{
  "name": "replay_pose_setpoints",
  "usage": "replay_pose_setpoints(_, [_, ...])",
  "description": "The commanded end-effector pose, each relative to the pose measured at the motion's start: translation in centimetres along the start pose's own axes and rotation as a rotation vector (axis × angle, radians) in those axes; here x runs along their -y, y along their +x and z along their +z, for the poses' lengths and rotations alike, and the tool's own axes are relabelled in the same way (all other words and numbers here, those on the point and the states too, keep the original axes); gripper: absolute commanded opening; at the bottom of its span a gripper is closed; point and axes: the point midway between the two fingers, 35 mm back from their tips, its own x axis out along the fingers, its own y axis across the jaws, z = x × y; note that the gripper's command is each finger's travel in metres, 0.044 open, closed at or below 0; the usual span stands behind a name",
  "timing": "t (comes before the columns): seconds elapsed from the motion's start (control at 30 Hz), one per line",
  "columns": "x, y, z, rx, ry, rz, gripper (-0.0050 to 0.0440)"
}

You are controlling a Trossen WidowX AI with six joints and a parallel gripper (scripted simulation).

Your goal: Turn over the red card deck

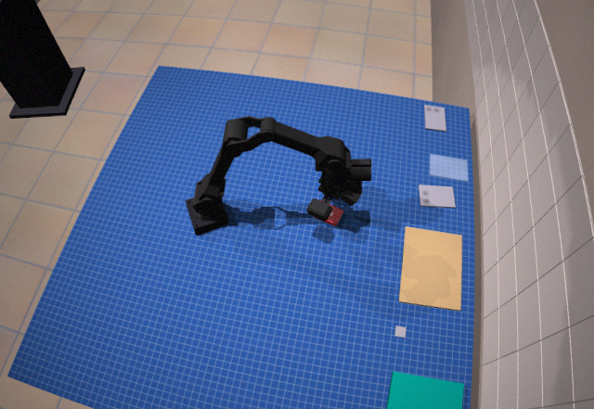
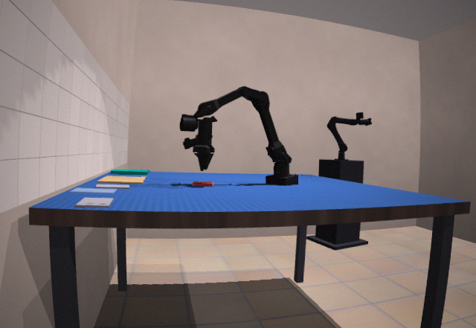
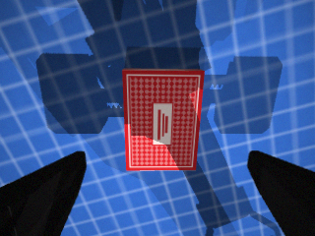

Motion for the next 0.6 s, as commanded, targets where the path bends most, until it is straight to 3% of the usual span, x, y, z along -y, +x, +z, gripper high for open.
replay_pose_setpoints(0.0, [-0.3,-0.8,0.5,0.026,0.002,0.01,0.044])
replay_pose_setpoints(0.23, [-0.3,-0.7,0.6,0.022,0.002,0.008,0.044])
replay_pose_setpoints(0.57, [-0.2,-0.7,4.0,0.02,-0.001,0.011,0.044])
